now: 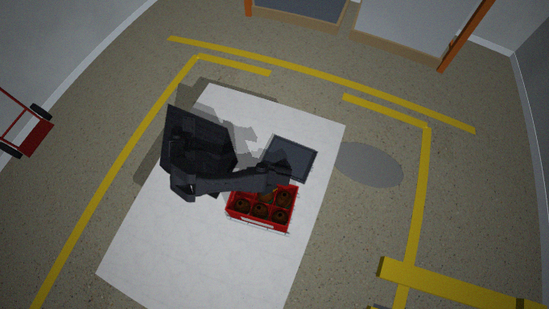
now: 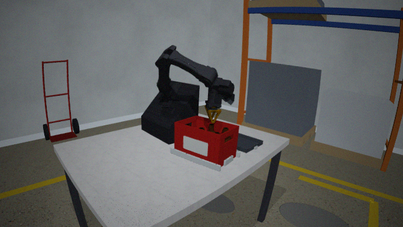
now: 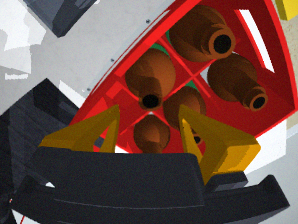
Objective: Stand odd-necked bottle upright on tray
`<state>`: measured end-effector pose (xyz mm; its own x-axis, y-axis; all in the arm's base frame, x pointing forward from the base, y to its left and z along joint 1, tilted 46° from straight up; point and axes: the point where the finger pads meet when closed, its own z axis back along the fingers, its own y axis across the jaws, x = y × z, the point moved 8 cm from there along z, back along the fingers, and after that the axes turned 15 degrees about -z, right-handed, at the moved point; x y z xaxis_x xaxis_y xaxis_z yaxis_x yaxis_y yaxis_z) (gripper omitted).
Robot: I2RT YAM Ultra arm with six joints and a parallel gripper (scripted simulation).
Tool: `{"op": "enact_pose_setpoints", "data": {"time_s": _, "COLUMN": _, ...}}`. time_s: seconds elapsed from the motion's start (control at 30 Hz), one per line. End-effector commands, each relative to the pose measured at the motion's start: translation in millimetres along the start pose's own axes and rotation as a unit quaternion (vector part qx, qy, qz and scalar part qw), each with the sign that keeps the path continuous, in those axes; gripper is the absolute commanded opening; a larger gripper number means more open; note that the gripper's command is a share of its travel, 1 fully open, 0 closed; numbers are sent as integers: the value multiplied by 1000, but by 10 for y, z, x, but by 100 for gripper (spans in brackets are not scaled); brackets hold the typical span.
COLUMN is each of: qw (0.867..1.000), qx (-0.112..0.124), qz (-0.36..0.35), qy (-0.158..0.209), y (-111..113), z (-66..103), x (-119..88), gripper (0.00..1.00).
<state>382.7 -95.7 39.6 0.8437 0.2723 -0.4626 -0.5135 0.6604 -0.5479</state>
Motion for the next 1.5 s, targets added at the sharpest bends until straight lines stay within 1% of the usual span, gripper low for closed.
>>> {"op": "enact_pose_setpoints", "data": {"time_s": 0.0, "qw": 1000, "qx": -11, "qz": -12, "qy": -24, "y": -92, "z": 149, "x": 58, "gripper": 61}}
{"op": "enact_pose_setpoints", "data": {"time_s": 0.1, "qw": 1000, "qx": -9, "qz": -11, "qy": -20, "y": -79, "z": 100, "x": 49, "gripper": 61}}
{"op": "enact_pose_setpoints", "data": {"time_s": 0.3, "qw": 1000, "qx": -2, "qz": 8, "qy": -5, "y": 53, "z": -24, "x": 22, "gripper": 61}}
{"op": "enact_pose_setpoints", "data": {"time_s": 0.37, "qw": 1000, "qx": -2, "qz": 4, "qy": -7, "y": 30, "z": -47, "x": 42, "gripper": 61}}
{"op": "enact_pose_setpoints", "data": {"time_s": 0.43, "qw": 1000, "qx": 1, "qz": 8, "qy": -1, "y": 60, "z": -102, "x": 25, "gripper": 61}}
{"op": "enact_pose_setpoints", "data": {"time_s": 0.57, "qw": 1000, "qx": -3, "qz": 10, "qy": -7, "y": 66, "z": -72, "x": 54, "gripper": 61}}
{"op": "enact_pose_setpoints", "data": {"time_s": 0.7, "qw": 1000, "qx": 2, "qz": 7, "qy": 0, "y": 50, "z": -174, "x": 8, "gripper": 61}}
{"op": "enact_pose_setpoints", "data": {"time_s": 0.77, "qw": 1000, "qx": -2, "qz": 6, "qy": -4, "y": 37, "z": -166, "x": 45, "gripper": 61}}
{"op": "enact_pose_setpoints", "data": {"time_s": 0.87, "qw": 1000, "qx": -1, "qz": 11, "qy": -5, "y": 74, "z": -183, "x": 34, "gripper": 61}}
{"op": "enact_pose_setpoints", "data": {"time_s": 0.93, "qw": 1000, "qx": 0, "qz": 4, "qy": -4, "y": 28, "z": -229, "x": 41, "gripper": 61}}
{"op": "enact_pose_setpoints", "data": {"time_s": 0.97, "qw": 1000, "qx": 2, "qz": 6, "qy": -1, "y": 44, "z": -264, "x": 21, "gripper": 61}}
{"op": "enact_pose_setpoints", "data": {"time_s": 1.07, "qw": 1000, "qx": 2, "qz": 6, "qy": 0, "y": 48, "z": -268, "x": 7, "gripper": 61}}
{"op": "enact_pose_setpoints", "data": {"time_s": 1.1, "qw": 1000, "qx": -9, "qz": -2, "qy": -17, "y": -28, "z": -167, "x": 98, "gripper": 61}}
{"op": "enact_pose_setpoints", "data": {"time_s": 1.23, "qw": 1000, "qx": -1, "qz": 13, "qy": -4, "y": 89, "z": -281, "x": 48, "gripper": 61}}
{"op": "enact_pose_setpoints", "data": {"time_s": 1.27, "qw": 1000, "qx": 1, "qz": 12, "qy": -2, "y": 86, "z": -307, "x": 35, "gripper": 61}}
{"op": "enact_pose_setpoints", "data": {"time_s": 1.37, "qw": 1000, "qx": -1, "qz": 2, "qy": -6, "y": 16, "z": -310, "x": 30, "gripper": 61}}
{"op": "enact_pose_setpoints", "data": {"time_s": 1.47, "qw": 1000, "qx": -4, "qz": 6, "qy": -9, "y": 35, "z": -292, "x": 48, "gripper": 61}}
